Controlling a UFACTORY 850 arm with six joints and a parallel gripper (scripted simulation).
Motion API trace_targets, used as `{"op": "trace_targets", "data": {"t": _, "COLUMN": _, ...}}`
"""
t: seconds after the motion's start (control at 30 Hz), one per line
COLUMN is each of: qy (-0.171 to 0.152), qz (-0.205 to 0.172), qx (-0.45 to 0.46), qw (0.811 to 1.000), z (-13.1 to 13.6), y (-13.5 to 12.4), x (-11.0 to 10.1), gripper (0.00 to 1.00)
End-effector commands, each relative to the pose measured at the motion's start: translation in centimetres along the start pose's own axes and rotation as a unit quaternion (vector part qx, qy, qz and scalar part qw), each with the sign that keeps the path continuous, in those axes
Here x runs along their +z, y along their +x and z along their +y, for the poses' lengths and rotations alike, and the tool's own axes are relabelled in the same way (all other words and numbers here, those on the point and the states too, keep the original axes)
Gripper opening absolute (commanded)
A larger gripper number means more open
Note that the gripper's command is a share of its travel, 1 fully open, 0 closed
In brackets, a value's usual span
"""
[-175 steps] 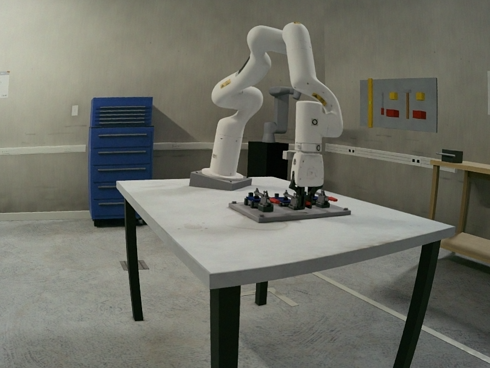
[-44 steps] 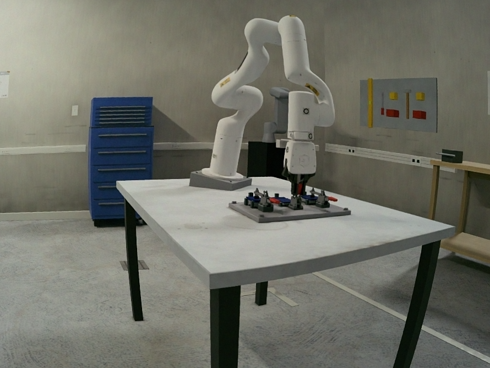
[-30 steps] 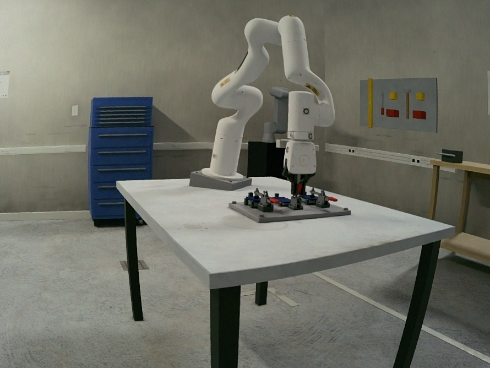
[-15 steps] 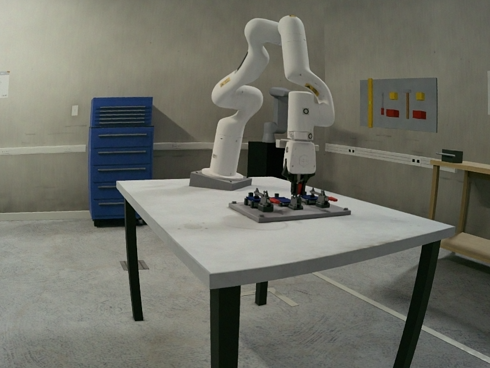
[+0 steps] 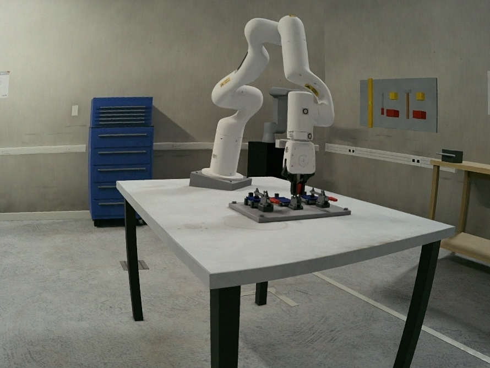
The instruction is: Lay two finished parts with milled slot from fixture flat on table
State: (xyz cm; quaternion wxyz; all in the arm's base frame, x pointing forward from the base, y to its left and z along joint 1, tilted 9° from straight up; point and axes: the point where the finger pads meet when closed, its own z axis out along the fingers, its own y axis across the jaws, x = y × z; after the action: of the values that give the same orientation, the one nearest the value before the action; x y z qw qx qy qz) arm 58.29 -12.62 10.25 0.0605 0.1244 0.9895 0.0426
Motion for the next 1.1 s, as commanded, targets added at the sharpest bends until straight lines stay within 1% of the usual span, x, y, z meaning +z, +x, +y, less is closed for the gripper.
{"op": "trace_targets", "data": {"t": 0.0, "qy": 0.0, "qz": -0.001, "qx": 0.0, "qw": 1.0, "z": 0.0, "y": -0.05, "x": -0.07, "gripper": 0.0}}
{"op": "trace_targets", "data": {"t": 0.33, "qy": 0.0, "qz": -0.001, "qx": 0.0, "qw": 1.0, "z": 0.0, "y": -0.06, "x": -0.08, "gripper": 0.0}}
{"op": "trace_targets", "data": {"t": 0.37, "qy": 0.0, "qz": -0.001, "qx": 0.0, "qw": 1.0, "z": 0.0, "y": -0.05, "x": -0.04, "gripper": 0.48}}
{"op": "trace_targets", "data": {"t": 1.07, "qy": 0.0, "qz": -0.001, "qx": 0.0, "qw": 1.0, "z": 0.0, "y": -0.08, "x": -0.07, "gripper": 0.48}}
